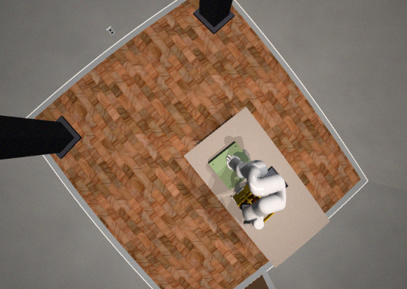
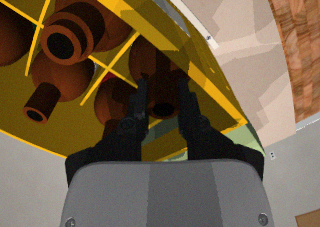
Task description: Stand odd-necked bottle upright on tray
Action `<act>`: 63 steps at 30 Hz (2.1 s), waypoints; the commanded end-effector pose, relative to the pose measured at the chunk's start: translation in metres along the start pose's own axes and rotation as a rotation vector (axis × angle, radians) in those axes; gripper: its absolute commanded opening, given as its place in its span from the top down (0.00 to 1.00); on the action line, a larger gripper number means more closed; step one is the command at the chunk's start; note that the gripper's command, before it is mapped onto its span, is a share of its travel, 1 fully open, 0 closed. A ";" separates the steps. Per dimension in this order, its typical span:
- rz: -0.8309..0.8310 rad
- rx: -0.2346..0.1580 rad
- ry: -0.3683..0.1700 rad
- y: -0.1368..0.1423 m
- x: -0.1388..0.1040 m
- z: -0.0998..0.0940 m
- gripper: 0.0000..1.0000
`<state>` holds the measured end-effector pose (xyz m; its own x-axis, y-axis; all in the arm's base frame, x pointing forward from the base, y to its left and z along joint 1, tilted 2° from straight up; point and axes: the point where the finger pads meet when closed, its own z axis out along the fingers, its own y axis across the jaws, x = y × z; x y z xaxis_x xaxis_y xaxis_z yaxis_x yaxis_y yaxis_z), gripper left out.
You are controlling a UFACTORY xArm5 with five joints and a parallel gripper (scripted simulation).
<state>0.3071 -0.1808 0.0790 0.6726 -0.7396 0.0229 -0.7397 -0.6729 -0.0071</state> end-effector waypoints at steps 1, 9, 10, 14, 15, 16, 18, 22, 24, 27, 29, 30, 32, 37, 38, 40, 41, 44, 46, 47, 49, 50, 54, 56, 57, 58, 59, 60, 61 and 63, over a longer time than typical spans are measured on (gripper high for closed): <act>0.000 0.001 0.003 0.000 0.001 -0.001 1.00; 0.000 0.001 0.003 0.000 0.001 -0.001 1.00; 0.000 0.001 0.003 0.000 0.001 -0.001 1.00; 0.000 0.001 0.003 0.000 0.001 -0.001 0.35; 0.000 0.001 0.003 0.000 0.001 -0.001 0.35; 0.000 0.001 0.003 0.000 0.001 -0.001 0.35; 0.000 0.001 0.003 0.000 0.001 -0.001 0.35; 0.000 0.001 0.003 0.000 0.001 -0.001 0.35; 0.000 0.001 0.003 0.000 0.001 -0.001 0.35; 0.000 0.001 0.003 0.000 0.001 -0.001 0.35; 0.000 0.001 0.003 0.000 0.001 -0.001 0.35; 0.000 0.001 0.003 0.000 0.001 -0.001 0.35; 0.000 0.001 0.003 0.000 0.001 -0.001 0.35; 0.000 0.001 0.003 0.000 0.001 -0.001 0.35; 0.000 0.001 0.003 0.000 0.001 -0.001 0.35; 0.000 0.001 0.003 0.000 0.001 -0.001 0.35; 0.000 0.001 0.003 0.000 0.001 -0.001 0.35; 0.000 0.001 0.003 0.000 0.001 -0.001 0.35; 0.000 0.001 0.003 0.000 0.001 -0.001 0.35; 0.000 0.001 0.003 0.000 0.001 -0.001 0.35; 0.000 0.001 0.003 0.000 0.001 -0.001 0.35; 0.000 0.001 0.003 0.000 0.001 -0.001 0.35; 0.000 0.001 0.003 0.000 0.001 -0.003 0.35; 0.000 0.001 0.003 -0.001 0.001 -0.006 0.35; 0.000 0.001 0.003 -0.001 0.001 -0.007 0.35; 0.000 0.001 0.003 -0.001 0.001 -0.009 0.35; 0.000 0.001 0.003 -0.001 0.001 -0.011 0.35; 0.000 0.001 0.003 -0.001 0.001 -0.013 0.35; 0.000 0.001 0.003 -0.001 0.001 -0.016 0.35; 0.000 0.001 0.003 -0.001 0.001 -0.021 0.35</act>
<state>0.3071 -0.1803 0.0909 0.6727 -0.7396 0.0229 -0.7397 -0.6729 -0.0071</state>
